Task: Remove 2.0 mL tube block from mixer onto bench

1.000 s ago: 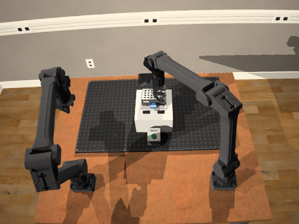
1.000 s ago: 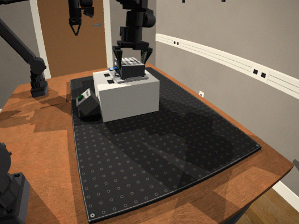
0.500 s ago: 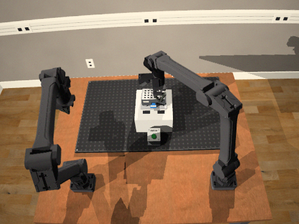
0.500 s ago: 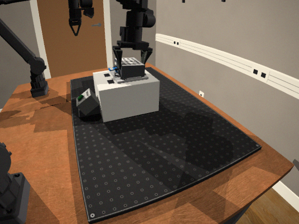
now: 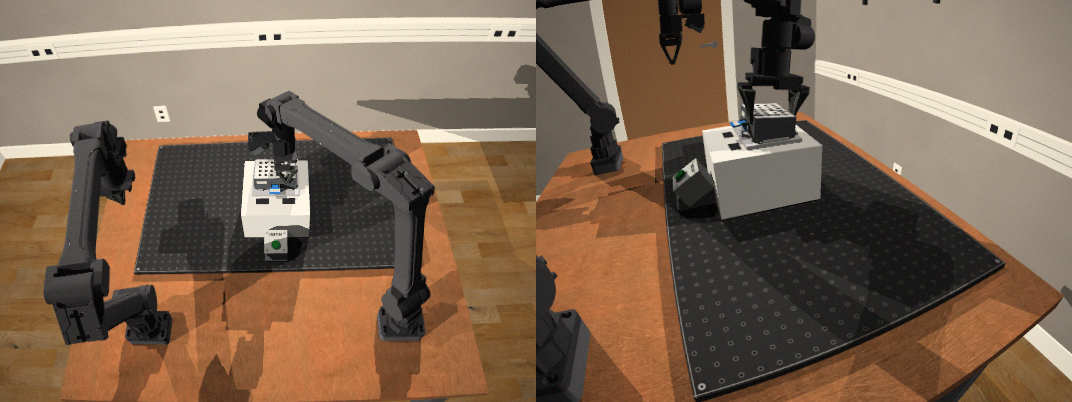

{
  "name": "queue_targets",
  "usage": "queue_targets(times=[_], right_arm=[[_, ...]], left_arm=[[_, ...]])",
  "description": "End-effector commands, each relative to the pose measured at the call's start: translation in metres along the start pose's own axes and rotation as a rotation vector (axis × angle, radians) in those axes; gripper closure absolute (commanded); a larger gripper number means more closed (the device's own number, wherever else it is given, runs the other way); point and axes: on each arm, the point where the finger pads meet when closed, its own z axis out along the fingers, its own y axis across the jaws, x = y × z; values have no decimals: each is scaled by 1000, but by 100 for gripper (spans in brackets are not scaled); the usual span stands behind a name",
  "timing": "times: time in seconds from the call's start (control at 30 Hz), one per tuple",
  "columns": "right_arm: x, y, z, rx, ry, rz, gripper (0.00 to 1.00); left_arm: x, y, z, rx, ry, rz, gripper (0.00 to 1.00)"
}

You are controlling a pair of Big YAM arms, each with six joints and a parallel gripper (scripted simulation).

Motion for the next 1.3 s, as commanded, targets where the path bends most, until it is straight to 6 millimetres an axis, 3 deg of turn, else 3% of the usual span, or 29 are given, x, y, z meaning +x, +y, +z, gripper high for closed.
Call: queue_targets(times=[0.0, 0.33, 0.93, 1.27], right_arm=[[-30, 2, -30, 49, -47, -68, 100], [-30, 2, -30, 50, -47, -68, 100], [-30, 2, -30, 51, -48, -67, 100], [-30, 2, -30, 51, -48, -66, 100]], left_arm=[[-12, 6, -22, -6, -59, -11, 100], [-13, 6, -25, -7, -64, -10, 100], [0, 3, -1, 3, -2, -8, 100], [-5, 4, -9, 0, -22, -8, 100]])
